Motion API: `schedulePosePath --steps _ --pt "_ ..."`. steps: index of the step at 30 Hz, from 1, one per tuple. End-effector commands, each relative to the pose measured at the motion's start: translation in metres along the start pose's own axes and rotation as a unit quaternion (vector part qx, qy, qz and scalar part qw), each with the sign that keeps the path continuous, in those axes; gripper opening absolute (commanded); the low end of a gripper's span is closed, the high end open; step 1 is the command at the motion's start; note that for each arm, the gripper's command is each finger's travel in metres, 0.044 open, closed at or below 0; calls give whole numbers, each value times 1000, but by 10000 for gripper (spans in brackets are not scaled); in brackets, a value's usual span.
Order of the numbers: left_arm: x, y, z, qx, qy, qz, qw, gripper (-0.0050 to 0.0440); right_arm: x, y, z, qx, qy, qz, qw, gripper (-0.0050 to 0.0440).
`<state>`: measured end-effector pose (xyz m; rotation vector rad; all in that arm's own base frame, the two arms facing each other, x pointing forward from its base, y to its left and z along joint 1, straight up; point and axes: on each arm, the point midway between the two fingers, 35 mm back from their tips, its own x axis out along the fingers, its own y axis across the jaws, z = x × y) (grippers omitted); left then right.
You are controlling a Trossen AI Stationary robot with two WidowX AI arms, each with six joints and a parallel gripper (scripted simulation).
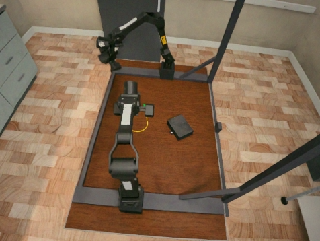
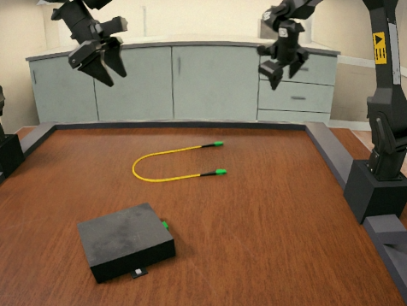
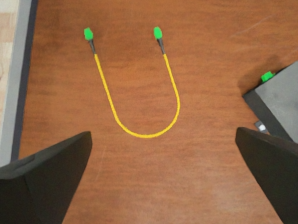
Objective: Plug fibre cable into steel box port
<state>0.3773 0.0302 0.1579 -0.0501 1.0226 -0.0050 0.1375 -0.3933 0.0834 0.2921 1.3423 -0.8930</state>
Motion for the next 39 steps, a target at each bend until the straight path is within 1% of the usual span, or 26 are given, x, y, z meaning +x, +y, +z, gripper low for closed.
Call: schedulePosePath --steps 1,5,7,10,12,14,16,19,21,24,27,29,32,37,39 --pt "-5 1 5 16 -38 -10 999 440 7 34 9 -111 -5 1 994 440" --pt "-3 1 7 32 -65 -17 997 440 12 70 15 -234 -11 -1 972 440" --pt "-3 2 9 39 -76 -19 996 440 15 89 16 -295 -14 -2 956 440" --pt "-3 2 10 49 -92 -22 994 440 17 116 17 -383 -18 -5 924 440" --pt "-3 2 10 49 -92 -22 994 440 17 116 17 -383 -18 -5 924 440" --pt "-3 2 11 55 -100 -24 993 440 18 134 17 -440 -21 -8 898 440" --pt "-3 2 11 61 -110 -26 992 440 19 156 15 -508 -25 -12 861 440" --pt "-3 2 12 68 -119 -27 990 440 20 182 11 -584 -29 -17 811 440" --pt "-3 2 12 71 -124 -28 989 440 21 199 8 -633 -32 -22 773 440" --pt "-2 2 12 75 -128 -29 989 440 21 224 1 -703 -36 -29 710 440" --pt "-1 2 12 76 -129 -29 988 440 20 248 -8 -766 -40 -38 641 440" --pt "-1 2 12 76 -129 -29 988 440 20 248 -8 -766 -40 -38 641 440" --pt "-1 2 12 74 -129 -29 988 440 19 277 -19 -834 -44 -51 547 440" --pt "-1 2 12 74 -129 -29 988 440 17 311 -39 -906 -46 -70 415 440" --pt "-1 2 12 74 -129 -29 988 440 16 322 -46 -926 -46 -77 367 440"
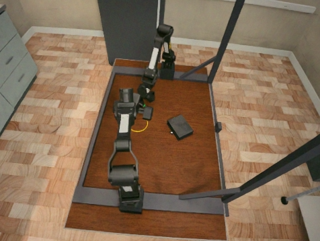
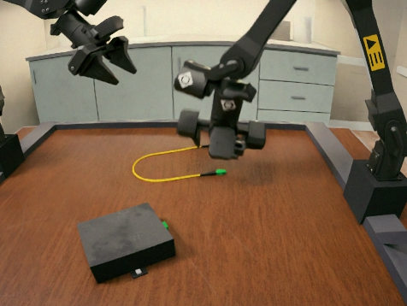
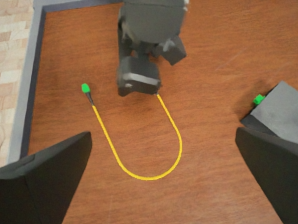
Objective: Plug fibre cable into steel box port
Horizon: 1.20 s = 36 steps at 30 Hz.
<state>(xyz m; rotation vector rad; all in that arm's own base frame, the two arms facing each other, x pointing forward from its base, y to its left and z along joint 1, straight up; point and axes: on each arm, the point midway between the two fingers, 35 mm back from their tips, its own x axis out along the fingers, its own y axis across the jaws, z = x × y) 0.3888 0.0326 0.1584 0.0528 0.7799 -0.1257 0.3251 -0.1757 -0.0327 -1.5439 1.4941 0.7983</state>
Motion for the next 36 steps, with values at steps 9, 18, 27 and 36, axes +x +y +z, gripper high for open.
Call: schedulePosePath --steps 9,18,27,36 --pt "-5 1 7 2 -11 2 1000 440 -5 -4 43 -170 13 -21 985 440" --pt "-5 1 7 2 -11 2 1000 440 -5 -5 42 -168 13 -22 985 440" --pt "-13 -9 -2 -3 -23 12 1000 440 -35 -44 27 -94 -10 -90 991 272" --pt "-33 -30 -24 -20 -66 39 997 440 -33 -50 23 148 -56 -77 984 146"
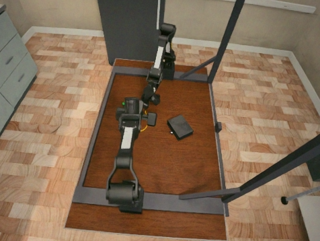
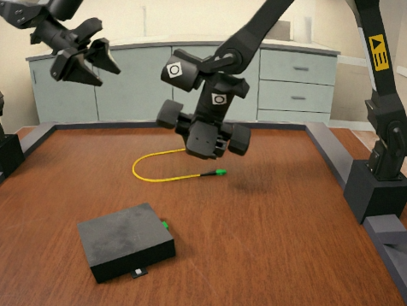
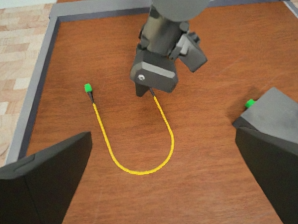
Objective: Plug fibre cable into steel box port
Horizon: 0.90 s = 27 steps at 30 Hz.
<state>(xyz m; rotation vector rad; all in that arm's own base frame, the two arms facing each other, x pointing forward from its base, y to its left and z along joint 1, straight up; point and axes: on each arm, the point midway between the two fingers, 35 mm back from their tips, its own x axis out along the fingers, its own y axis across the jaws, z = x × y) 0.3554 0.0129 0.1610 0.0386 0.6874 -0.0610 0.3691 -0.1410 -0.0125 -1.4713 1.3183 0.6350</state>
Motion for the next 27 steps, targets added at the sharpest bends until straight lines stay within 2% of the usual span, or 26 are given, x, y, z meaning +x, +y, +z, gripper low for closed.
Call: schedulePosePath --steps 1,3,5,7,14,20,22,27 --pt "-12 -6 -6 -7 -24 12 1000 440 -2 -6 -1 98 -9 2 995 146" --pt "-15 -9 -10 -10 -31 16 999 440 -2 -6 -1 150 -13 7 989 146" --pt "-15 -9 -10 -10 -31 16 999 440 -2 -6 -1 150 -13 7 989 146" --pt "-19 -12 -14 -15 -40 19 999 440 -1 -6 -1 214 -17 13 977 146" --pt "-26 -17 -25 -26 -60 27 998 440 -1 -5 1 395 -25 34 918 146" --pt "-29 -19 -30 -31 -70 30 997 440 0 -4 2 532 -26 54 845 146" --pt "-29 -19 -30 -31 -70 30 997 440 0 -4 2 532 -26 54 845 146" --pt "-30 -20 -32 -32 -72 31 996 440 0 -3 3 652 -21 74 754 146"
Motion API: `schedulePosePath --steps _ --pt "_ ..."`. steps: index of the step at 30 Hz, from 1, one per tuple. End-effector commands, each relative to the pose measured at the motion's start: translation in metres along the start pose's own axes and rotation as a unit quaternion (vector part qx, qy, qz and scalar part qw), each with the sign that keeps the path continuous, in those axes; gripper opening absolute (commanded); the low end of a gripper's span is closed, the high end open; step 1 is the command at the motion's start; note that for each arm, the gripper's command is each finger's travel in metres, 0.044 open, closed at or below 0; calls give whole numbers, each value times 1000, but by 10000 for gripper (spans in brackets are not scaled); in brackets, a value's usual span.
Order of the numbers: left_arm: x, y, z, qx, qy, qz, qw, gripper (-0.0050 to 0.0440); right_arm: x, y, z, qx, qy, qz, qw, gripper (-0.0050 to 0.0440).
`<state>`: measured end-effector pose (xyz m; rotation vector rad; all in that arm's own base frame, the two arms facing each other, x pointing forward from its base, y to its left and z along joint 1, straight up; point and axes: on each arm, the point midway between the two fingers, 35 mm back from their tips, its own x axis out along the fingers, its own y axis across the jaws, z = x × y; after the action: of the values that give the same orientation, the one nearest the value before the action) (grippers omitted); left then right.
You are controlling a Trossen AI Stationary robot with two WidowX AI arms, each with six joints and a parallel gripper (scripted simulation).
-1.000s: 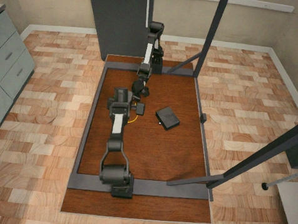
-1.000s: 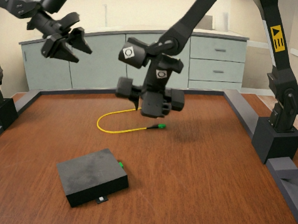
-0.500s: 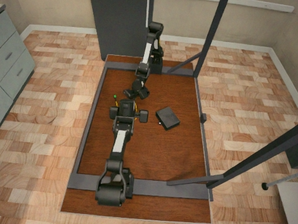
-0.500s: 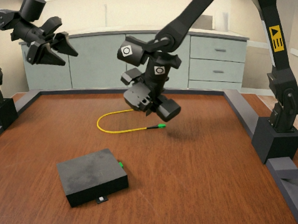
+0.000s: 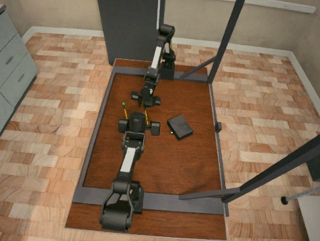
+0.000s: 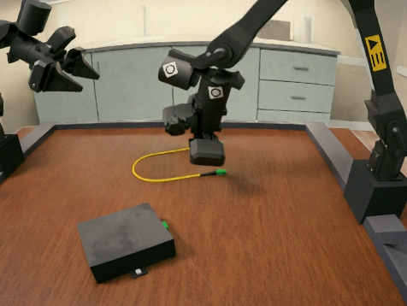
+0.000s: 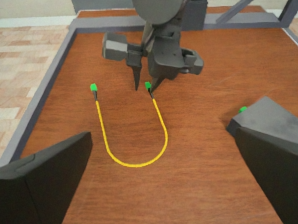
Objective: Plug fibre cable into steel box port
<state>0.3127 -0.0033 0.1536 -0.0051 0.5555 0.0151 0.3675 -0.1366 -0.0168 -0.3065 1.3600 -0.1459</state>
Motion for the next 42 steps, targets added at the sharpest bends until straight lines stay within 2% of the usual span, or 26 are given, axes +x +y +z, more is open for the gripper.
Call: schedulePosePath --steps 1,5,10,12,20,27,29,42 --pt "-1 0 -1 -1 -3 2 1000 440 -2 -4 6 97 0 8 995 146" --pt "-1 0 -1 -1 -3 2 1000 440 -2 -3 5 199 6 18 980 146" --pt "-2 0 -1 -1 -4 2 1000 440 -2 -2 5 325 18 29 945 146" --pt "-2 0 -1 -1 -4 2 1000 440 -2 -2 5 325 18 29 945 146" --pt "-2 0 3 -1 -7 1 1000 440 -3 0 4 529 43 41 847 146" --pt "-2 0 3 -1 -7 1 1000 440 -3 1 3 672 68 43 736 146" --pt "-2 0 3 -1 -7 1 1000 440 -3 1 3 672 68 43 736 146" --pt "-2 0 3 -1 -7 1 1000 440 -6 4 2 883 117 24 454 146"
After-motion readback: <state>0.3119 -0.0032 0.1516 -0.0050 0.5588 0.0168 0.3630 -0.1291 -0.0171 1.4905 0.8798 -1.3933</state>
